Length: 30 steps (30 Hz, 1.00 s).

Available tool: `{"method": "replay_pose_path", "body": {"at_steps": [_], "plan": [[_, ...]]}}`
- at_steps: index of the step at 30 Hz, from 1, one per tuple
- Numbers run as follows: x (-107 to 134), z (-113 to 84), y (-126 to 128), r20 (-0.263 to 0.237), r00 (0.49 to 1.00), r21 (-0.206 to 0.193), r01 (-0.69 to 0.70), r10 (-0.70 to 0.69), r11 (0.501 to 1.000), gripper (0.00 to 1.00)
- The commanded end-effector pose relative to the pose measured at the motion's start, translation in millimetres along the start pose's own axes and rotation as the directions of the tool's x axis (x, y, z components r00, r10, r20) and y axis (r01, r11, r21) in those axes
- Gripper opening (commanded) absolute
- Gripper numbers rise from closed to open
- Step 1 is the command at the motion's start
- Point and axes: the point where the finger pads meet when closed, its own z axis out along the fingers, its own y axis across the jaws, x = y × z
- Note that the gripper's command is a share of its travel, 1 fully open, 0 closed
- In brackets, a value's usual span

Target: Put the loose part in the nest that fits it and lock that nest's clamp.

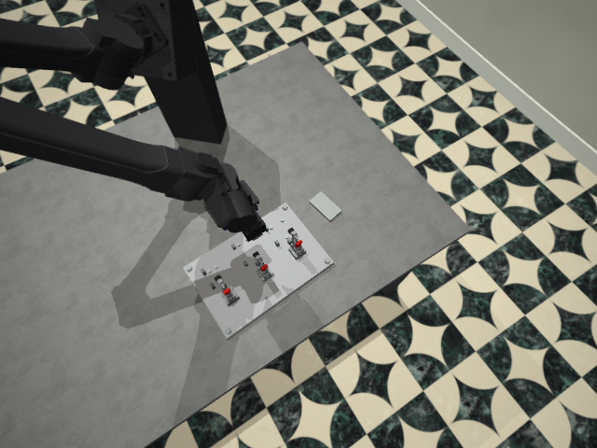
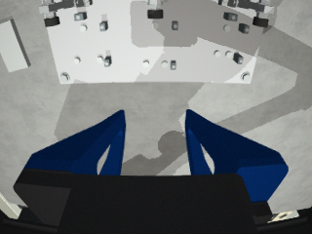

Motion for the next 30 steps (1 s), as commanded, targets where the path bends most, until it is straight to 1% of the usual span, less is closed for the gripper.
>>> {"method": "replay_pose_path", "body": {"at_steps": [1,11,12,30], "plan": [[-7.4,-3.0,-1.6,0.019,1.0,0.002,-0.013,0.013,1.0,0.45],[-7.4,-3.0,-1.6,0.019,1.0,0.002,-0.013,0.013,1.0,0.45],[-7.4,-3.0,-1.6,0.019,1.0,0.002,-0.013,0.013,1.0,0.92],[-7.4,-3.0,-1.6,0.019,1.0,0.002,-0.013,0.013,1.0,0.92]]}}
